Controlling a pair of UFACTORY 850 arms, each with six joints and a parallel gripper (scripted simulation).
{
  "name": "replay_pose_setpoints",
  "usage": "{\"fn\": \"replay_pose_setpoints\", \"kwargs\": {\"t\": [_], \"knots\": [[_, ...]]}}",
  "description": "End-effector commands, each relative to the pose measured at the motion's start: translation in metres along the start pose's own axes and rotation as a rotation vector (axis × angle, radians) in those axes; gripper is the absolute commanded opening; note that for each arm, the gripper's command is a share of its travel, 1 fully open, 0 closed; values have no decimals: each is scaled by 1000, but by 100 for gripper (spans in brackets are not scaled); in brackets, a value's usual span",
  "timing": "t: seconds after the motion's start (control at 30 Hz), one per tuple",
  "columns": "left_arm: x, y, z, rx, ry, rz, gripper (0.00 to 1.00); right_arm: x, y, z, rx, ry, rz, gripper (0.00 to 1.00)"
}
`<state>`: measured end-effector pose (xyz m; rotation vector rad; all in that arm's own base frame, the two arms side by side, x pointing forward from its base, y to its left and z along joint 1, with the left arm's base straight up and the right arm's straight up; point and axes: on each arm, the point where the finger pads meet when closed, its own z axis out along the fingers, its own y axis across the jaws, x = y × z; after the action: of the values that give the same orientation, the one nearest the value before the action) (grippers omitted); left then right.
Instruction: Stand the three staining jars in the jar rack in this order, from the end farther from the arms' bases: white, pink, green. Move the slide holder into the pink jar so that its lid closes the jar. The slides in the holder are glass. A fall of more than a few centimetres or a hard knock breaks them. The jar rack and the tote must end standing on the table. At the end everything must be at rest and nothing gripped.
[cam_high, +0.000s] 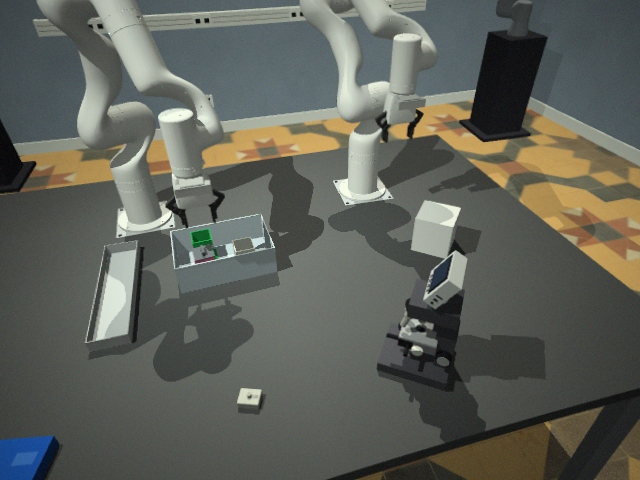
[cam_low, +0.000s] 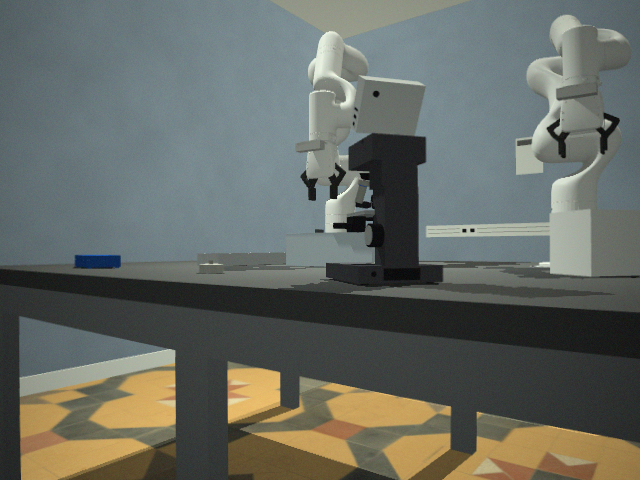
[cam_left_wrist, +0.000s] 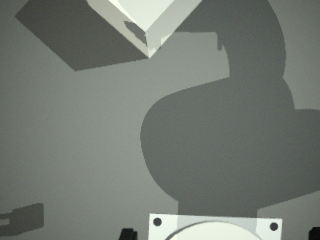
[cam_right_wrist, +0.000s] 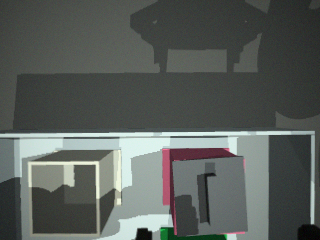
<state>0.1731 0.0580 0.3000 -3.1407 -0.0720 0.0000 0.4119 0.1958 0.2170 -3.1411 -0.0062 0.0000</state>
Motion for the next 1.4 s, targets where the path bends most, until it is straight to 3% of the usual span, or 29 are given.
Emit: {"fn": "replay_pose_setpoints", "kwargs": {"t": [0.0,0.7,1.37], "knots": [[1,0,-1,0,1,0,100,1,-18,4,0,2,0,100],[1,0,-1,0,1,0,100,0,-110,26,1,2,0,100],[1,0,-1,0,1,0,100,0,-112,37,1,2,0,100]]}}
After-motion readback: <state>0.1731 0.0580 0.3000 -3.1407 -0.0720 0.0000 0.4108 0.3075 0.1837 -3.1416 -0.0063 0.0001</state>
